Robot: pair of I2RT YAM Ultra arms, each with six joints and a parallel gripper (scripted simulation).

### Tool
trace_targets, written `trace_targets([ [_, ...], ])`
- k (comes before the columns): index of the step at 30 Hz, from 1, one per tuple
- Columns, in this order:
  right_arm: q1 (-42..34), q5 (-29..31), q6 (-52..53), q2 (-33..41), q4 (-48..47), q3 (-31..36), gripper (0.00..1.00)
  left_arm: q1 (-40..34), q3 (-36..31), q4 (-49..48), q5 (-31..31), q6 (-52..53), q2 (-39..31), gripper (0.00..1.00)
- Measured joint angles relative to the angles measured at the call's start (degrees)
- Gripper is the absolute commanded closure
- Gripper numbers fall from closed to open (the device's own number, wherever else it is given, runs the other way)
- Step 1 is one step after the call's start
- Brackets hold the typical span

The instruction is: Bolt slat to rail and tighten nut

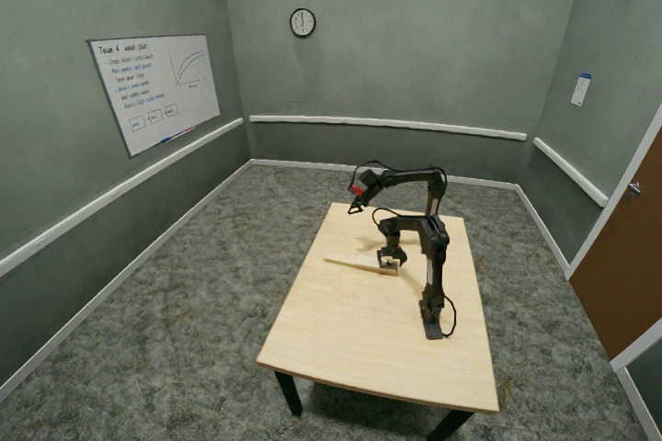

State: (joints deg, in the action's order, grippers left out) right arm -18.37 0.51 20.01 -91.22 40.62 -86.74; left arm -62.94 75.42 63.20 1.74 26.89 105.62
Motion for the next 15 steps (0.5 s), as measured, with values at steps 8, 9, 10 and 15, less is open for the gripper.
trace_targets([
  [8,4.83,0.02,-4.94,8.09,-9.25,8.2,0.0,0.0,0.0,0.0,0.0,0.0,0.0,0.0],
  [9,5.51,0.02,-5.6,9.38,-10.47,9.14,0.0,0.0,0.0,0.0,0.0,0.0,0.0,0.0],
  [10,6.21,0.04,-6.27,10.67,-11.74,10.03,0.0,0.0,0.0,0.0,0.0,0.0,0.0,0.0],
  [15,9.2,0.24,-9.27,16.37,-17.59,13.66,0.0,0.0,0.0,0.0,0.0,0.0,0.0,0.0],
])
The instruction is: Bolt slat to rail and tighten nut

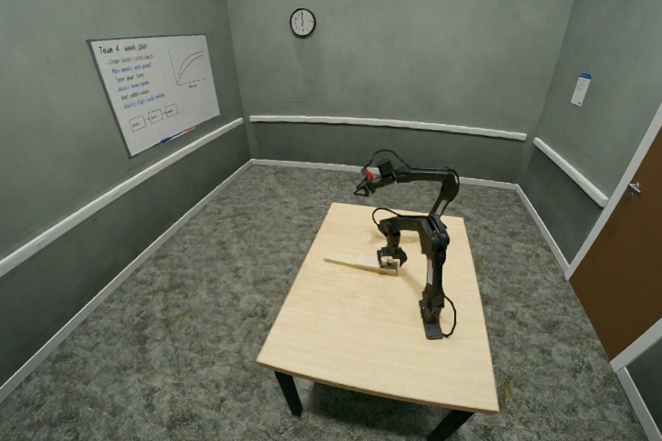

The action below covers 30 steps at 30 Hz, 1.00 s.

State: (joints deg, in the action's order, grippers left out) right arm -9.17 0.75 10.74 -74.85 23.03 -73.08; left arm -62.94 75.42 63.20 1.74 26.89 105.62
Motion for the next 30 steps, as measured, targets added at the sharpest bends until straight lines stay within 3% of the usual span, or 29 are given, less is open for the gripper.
trace_targets([
  [15,8.37,0.09,-8.85,14.67,-17.53,12.57,0.0,0.0,0.0,0.0,0.0,0.0,0.0,0.0],
  [30,8.92,-0.15,-10.45,15.06,-22.14,13.07,0.0,0.0,0.0,0.0,0.0,0.0,0.0,0.0],
])
